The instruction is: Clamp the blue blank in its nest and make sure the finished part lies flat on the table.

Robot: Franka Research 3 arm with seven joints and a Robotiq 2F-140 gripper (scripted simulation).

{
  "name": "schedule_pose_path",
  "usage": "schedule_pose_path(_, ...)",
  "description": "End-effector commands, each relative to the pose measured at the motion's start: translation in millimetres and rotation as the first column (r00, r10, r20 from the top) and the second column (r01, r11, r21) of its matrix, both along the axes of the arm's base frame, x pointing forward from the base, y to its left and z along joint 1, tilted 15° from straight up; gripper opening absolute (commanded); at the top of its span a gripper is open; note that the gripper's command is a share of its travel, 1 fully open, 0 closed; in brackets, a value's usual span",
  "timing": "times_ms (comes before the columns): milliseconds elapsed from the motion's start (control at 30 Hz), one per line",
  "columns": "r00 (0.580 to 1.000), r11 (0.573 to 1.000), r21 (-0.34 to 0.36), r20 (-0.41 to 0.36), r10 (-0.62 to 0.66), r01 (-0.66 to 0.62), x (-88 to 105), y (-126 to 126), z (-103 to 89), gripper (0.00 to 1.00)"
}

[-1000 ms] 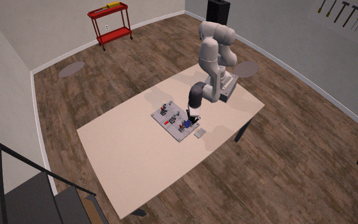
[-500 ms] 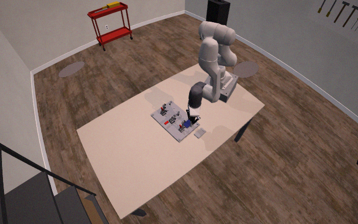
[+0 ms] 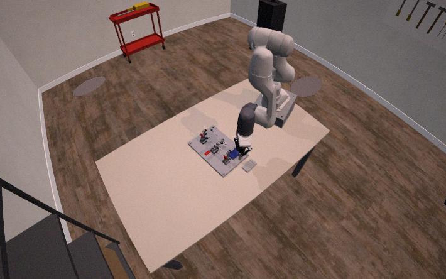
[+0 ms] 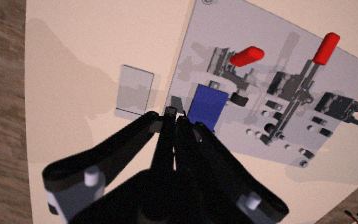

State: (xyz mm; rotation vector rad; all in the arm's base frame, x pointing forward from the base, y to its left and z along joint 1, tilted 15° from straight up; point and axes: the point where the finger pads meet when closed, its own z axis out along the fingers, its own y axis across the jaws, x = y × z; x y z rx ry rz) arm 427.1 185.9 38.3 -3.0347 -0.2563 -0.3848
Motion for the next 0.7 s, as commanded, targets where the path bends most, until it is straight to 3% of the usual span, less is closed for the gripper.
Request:
schedule_pose_path(0,1.0,1.0,0.004,-0.006,-0.029,0.029,-0.9,0.0,0.8,0.0)
schedule_pose_path(167,1.0,1.0,0.004,-0.006,-0.029,0.029,-2.8,-0.7,8.2,0.0)
schedule_pose_path(400,1.0,1.0,0.004,-0.006,-0.029,0.029,-9.9,-3.3,36.9,0.0)
schedule_pose_path(667,1.0,1.0,0.004,-0.006,-0.029,0.029,-10.1,-3.4,37.9,0.0)
